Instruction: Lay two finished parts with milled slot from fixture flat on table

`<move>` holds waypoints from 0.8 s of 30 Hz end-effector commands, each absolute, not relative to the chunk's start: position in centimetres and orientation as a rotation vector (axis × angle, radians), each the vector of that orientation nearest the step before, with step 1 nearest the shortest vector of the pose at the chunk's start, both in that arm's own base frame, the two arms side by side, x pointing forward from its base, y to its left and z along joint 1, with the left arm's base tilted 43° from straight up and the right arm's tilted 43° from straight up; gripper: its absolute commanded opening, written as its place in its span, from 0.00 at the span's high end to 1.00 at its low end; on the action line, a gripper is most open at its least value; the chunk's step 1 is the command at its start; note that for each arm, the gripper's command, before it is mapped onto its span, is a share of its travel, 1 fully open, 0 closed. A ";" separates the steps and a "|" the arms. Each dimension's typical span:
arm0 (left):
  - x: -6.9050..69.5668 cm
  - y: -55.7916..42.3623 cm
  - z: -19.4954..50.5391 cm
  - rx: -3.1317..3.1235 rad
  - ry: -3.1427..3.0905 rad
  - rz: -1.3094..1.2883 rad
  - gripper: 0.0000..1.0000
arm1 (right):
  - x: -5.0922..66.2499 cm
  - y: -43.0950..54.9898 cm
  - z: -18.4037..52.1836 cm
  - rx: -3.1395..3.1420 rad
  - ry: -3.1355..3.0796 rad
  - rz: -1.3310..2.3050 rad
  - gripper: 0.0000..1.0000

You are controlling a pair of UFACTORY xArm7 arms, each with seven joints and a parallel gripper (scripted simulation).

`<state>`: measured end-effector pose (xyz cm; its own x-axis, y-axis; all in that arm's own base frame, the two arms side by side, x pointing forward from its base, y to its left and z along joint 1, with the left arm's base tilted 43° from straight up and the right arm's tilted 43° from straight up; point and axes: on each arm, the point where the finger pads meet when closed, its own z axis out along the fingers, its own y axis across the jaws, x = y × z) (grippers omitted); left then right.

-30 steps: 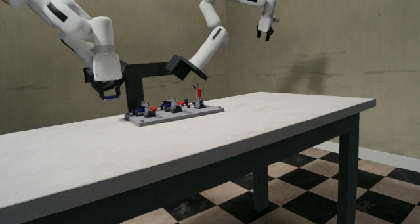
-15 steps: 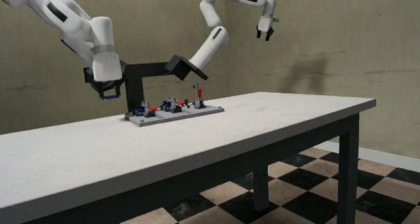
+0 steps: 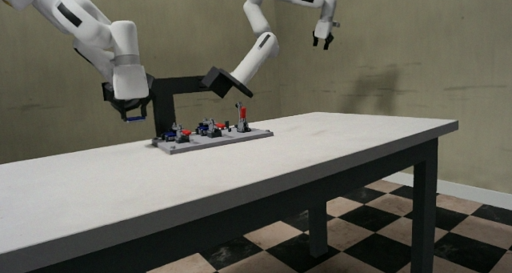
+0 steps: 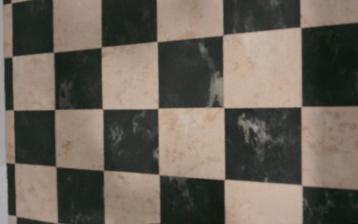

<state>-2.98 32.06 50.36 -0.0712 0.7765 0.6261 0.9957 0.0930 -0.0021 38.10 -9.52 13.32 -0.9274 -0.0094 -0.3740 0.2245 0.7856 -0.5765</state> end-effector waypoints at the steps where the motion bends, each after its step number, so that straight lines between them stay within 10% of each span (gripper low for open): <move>1: -3.0 32.0 50.5 -1.731 -1.901 -0.613 0.00 | 38.3 -9.5 13.2 0.161 2.615 -0.907 1.00; 24: -3.0 32.0 50.5 -1.731 -1.901 -0.613 0.00 | 39.5 -12.1 10.2 0.161 2.616 -0.907 1.00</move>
